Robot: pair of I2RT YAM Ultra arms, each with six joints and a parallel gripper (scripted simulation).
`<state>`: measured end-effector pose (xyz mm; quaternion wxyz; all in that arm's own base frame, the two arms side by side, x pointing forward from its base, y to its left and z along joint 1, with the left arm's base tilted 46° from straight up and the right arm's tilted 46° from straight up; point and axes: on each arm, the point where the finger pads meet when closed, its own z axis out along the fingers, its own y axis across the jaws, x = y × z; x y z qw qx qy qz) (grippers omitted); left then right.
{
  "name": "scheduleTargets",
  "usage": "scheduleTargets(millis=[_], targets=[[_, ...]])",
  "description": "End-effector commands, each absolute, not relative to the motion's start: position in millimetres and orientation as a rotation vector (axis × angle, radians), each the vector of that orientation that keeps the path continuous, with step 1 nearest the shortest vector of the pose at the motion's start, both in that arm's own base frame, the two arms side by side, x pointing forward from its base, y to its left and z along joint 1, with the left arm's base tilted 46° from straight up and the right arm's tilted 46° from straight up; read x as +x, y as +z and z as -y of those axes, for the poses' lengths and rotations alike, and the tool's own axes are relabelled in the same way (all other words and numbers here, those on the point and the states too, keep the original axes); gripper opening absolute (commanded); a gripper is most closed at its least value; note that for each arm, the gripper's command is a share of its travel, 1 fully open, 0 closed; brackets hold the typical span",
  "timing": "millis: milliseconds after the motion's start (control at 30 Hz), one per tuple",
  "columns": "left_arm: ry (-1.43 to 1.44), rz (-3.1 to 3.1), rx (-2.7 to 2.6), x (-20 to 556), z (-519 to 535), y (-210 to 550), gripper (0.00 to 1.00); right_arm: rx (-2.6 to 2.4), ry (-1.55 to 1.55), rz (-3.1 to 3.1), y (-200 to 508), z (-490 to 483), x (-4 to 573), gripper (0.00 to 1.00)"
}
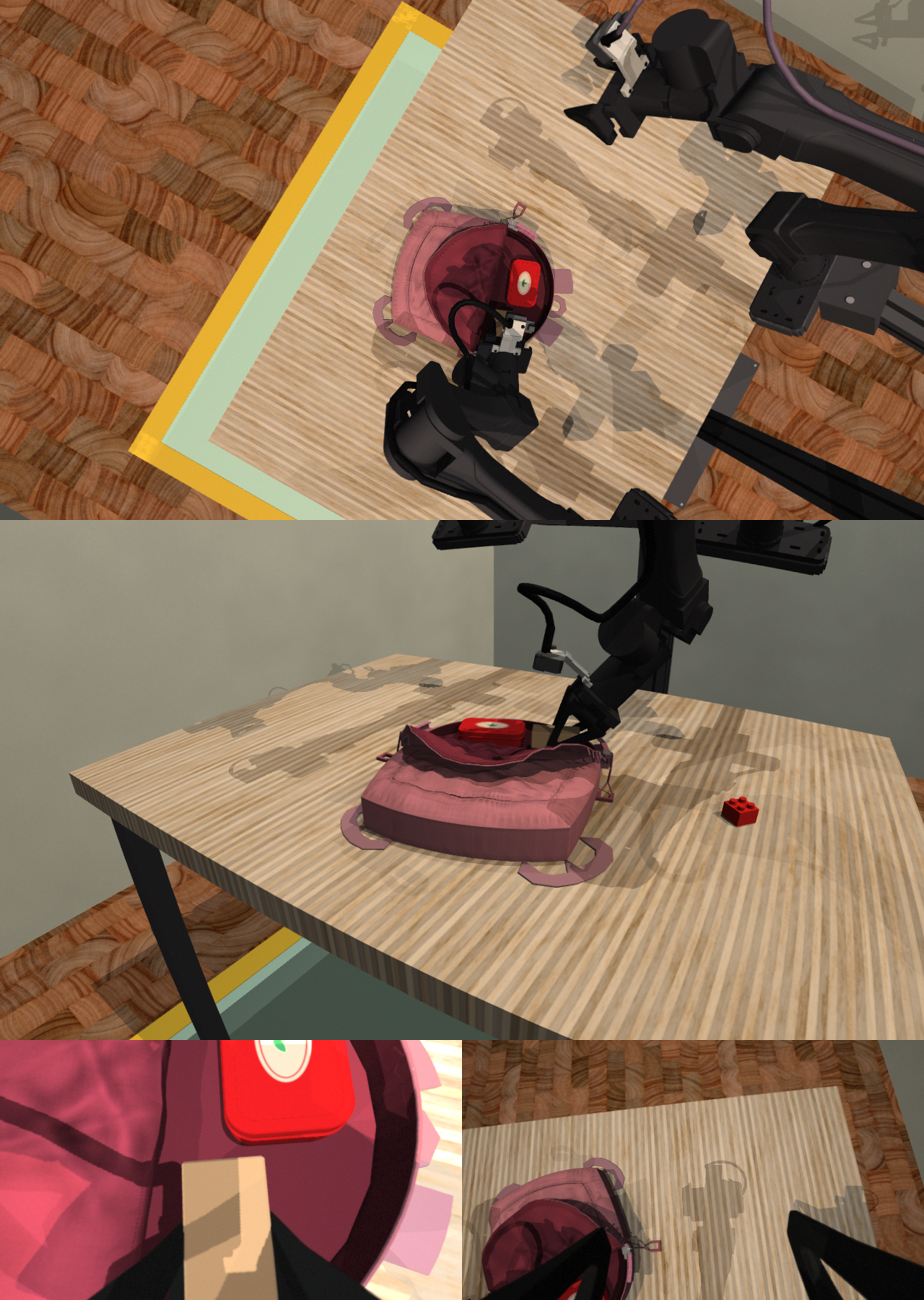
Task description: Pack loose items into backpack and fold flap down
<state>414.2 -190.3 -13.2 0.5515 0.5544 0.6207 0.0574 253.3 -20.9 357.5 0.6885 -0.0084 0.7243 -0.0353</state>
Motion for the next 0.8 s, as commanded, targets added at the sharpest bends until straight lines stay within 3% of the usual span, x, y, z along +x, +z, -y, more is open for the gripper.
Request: scheduleTargets(millis=[0,767], targets=[[0.147,-1.474,1.324,421.3,191.0,-20.3,0.27,-0.030,-0.085,-1.568,382.1,19.4,250.0,0.90],[0.154,-1.479,1.320,422.8,186.3,-20.3,0.27,-0.030,-0.085,-1.568,382.1,19.5,250.0,0.90]])
